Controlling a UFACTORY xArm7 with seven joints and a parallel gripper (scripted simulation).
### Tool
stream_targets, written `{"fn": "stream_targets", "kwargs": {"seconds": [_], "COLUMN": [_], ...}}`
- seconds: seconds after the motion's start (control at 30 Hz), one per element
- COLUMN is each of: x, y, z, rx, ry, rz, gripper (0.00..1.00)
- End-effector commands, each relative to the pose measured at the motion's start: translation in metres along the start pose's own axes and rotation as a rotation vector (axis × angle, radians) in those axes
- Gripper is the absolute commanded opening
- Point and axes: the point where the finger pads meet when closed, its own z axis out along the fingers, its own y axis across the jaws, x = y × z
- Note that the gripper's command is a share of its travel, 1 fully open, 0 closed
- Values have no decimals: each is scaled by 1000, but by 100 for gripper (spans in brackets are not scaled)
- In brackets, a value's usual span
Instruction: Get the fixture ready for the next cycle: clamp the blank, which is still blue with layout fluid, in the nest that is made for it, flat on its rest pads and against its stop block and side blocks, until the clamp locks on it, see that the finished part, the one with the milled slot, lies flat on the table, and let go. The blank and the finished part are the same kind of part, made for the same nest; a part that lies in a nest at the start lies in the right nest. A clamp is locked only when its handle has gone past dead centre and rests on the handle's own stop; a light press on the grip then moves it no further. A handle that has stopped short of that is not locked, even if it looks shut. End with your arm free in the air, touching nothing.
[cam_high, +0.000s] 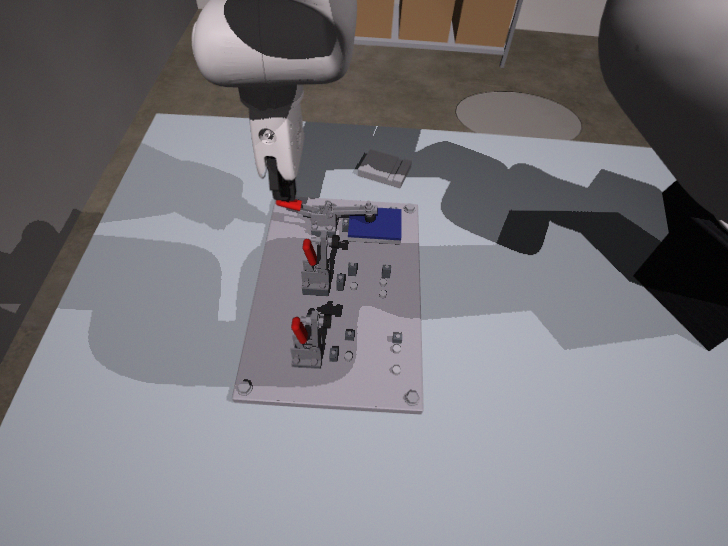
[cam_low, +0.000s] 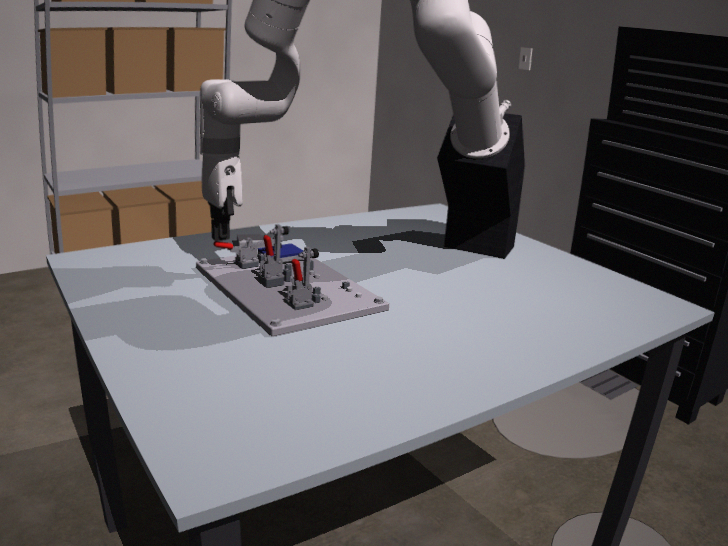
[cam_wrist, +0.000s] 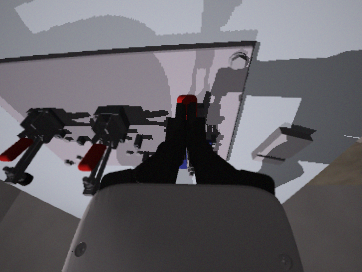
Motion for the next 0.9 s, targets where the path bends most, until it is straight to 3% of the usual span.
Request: {"fn": "stream_targets", "kwargs": {"seconds": [0.0,0.87], "x": [1,1], "y": [1,1], "z": [0,2], "rx": [-3,-3], "ry": [3,3], "rz": [0,0], "gripper": [0,0]}}
